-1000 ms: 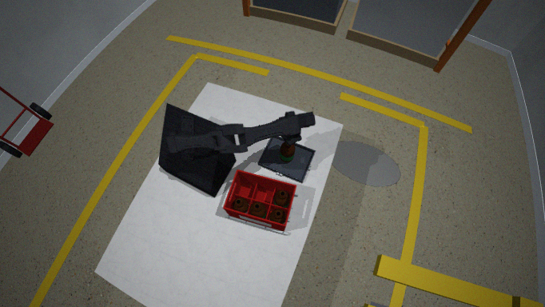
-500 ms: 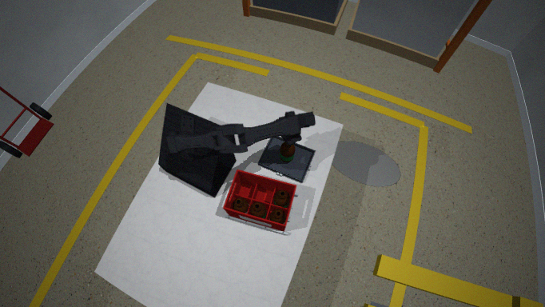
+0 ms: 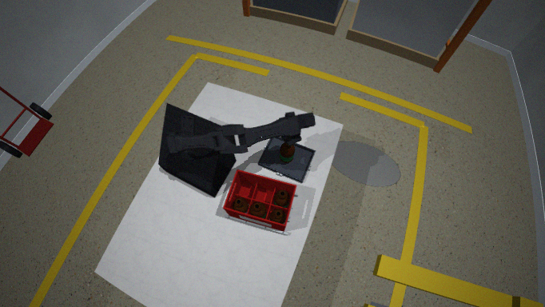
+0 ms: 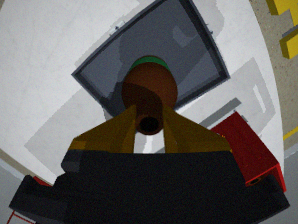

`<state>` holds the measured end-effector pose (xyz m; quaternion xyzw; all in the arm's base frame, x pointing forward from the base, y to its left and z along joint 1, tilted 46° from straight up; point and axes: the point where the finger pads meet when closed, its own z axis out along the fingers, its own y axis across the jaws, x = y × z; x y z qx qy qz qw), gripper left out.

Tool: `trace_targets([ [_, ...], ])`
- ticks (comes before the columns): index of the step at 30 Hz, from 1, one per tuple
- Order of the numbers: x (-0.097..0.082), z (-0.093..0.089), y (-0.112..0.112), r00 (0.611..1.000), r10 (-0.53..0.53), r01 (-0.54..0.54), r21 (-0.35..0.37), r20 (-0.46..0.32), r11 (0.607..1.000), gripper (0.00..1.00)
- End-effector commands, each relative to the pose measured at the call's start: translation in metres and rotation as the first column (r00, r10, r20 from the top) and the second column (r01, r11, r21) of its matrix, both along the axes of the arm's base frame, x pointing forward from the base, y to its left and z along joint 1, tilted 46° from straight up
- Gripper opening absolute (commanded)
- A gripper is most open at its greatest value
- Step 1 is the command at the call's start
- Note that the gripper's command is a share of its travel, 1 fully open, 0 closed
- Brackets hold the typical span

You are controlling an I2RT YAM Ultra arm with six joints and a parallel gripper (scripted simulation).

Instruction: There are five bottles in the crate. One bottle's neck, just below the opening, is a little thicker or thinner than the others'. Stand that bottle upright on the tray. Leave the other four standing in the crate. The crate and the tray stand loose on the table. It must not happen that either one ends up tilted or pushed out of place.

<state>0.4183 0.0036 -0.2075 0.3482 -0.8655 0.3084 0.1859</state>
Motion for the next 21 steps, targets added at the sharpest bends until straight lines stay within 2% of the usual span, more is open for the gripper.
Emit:
trace_targets([
  [1, 0.0156, 0.0128, 0.0143, 0.998, 0.027, -0.028, 0.019, 0.053, 0.999, 0.0],
  [21, 0.0139, 0.0078, 0.0074, 0.999, 0.028, -0.028, 0.016, 0.047, 0.999, 0.0],
])
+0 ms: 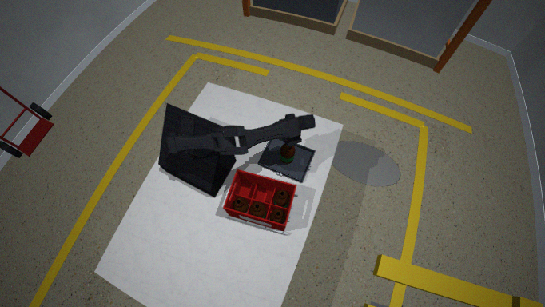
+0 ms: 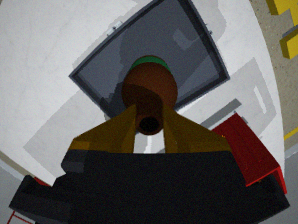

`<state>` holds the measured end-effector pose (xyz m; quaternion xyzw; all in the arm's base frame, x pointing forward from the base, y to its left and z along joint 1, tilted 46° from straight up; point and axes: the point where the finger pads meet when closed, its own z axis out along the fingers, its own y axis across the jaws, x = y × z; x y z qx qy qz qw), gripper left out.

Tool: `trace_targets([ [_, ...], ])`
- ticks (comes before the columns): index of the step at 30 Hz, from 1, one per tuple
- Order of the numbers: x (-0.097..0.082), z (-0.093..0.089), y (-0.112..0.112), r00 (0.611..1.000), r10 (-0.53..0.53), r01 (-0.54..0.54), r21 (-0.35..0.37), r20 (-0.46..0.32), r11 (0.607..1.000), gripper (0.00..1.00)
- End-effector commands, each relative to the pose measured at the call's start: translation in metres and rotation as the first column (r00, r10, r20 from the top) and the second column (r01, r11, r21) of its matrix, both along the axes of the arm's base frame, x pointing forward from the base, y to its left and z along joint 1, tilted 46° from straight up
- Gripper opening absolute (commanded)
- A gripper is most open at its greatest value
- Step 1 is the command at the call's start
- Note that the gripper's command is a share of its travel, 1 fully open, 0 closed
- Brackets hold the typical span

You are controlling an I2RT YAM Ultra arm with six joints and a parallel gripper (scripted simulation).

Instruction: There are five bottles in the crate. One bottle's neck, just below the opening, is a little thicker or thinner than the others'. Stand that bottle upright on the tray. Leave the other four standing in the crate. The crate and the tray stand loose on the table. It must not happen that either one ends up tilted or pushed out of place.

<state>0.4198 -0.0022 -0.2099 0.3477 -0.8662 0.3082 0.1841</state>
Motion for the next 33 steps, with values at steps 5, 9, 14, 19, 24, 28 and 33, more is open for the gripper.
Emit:
trace_targets([
  [5, 0.0154, 0.0102, 0.0116, 0.998, 0.027, -0.028, 0.016, 0.051, 0.999, 0.0],
  [9, 0.0118, 0.008, 0.0101, 0.999, 0.028, -0.029, 0.013, 0.041, 0.999, 0.0],
  [14, 0.0137, 0.0078, 0.0098, 0.999, 0.027, -0.028, 0.016, 0.047, 0.999, 0.0],
  [19, 0.0122, 0.0064, 0.0092, 0.999, 0.026, -0.027, 0.015, 0.043, 1.0, 0.0],
  [24, 0.0113, 0.0058, 0.0088, 0.999, 0.026, -0.026, 0.014, 0.041, 1.0, 0.0],
  [28, 0.0113, 0.0057, 0.0087, 0.999, 0.026, -0.026, 0.014, 0.041, 1.0, 0.0],
  [33, 0.0113, 0.0057, 0.0087, 0.999, 0.026, -0.026, 0.014, 0.041, 1.0, 0.0],
])
